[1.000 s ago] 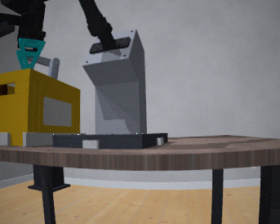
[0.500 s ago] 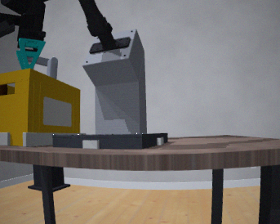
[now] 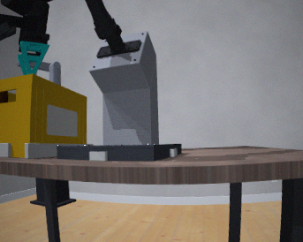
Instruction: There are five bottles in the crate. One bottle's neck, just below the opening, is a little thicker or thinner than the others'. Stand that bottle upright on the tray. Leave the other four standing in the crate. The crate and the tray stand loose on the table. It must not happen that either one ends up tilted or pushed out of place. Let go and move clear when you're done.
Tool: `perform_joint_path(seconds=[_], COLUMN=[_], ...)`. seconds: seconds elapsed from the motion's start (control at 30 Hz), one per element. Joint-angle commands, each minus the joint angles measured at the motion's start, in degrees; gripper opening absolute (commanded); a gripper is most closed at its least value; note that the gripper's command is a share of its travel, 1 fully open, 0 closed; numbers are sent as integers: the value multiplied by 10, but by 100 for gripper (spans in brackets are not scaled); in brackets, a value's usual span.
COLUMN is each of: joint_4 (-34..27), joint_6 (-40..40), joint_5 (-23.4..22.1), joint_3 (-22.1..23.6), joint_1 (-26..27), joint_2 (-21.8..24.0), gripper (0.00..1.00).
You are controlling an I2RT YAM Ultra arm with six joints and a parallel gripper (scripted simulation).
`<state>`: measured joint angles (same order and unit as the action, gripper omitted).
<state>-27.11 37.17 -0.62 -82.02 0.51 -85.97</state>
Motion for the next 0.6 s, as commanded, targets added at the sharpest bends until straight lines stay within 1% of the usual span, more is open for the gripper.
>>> perform_joint_path(seconds=[0.0, 0.1, 0.27, 0.57], joint_4=[-4, -10, -12, -12], joint_6=[4, 4, 3, 3], joint_5=[4, 3, 3, 3], joint_3=[-20, -24, -28, -28], joint_1=[0, 1, 1, 1], joint_2=[-4, 4, -3, -3], gripper=[61, 61, 61, 61])
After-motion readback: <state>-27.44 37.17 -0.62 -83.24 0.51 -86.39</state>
